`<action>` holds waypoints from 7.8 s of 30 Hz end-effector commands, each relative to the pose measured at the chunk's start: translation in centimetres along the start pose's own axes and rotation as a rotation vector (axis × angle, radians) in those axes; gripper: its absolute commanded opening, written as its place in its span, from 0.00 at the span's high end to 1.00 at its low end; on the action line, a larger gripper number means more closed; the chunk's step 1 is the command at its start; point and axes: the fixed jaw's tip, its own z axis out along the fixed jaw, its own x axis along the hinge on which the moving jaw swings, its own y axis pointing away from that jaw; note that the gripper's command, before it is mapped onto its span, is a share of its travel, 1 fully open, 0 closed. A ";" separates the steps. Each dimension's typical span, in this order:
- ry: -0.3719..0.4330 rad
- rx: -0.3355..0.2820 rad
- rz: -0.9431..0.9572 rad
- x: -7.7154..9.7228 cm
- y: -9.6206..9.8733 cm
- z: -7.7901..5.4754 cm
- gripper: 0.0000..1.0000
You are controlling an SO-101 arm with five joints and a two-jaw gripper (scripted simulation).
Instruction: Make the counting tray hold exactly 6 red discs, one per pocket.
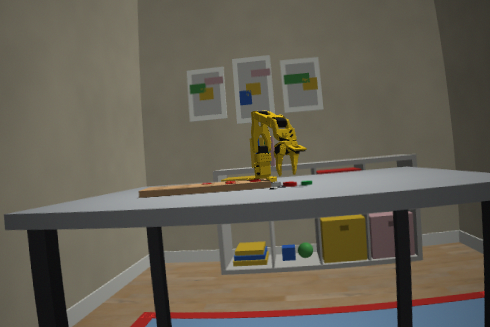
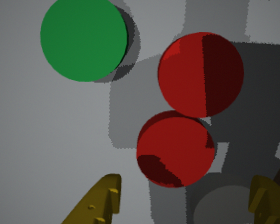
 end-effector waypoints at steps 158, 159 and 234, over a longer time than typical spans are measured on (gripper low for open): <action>-0.062 0.003 0.016 -1.2 -0.3 -1.8 1.00; -0.062 0.003 0.016 -1.2 -0.3 -1.8 1.00; -0.072 0.068 0.223 -2.1 -5.6 -2.2 1.00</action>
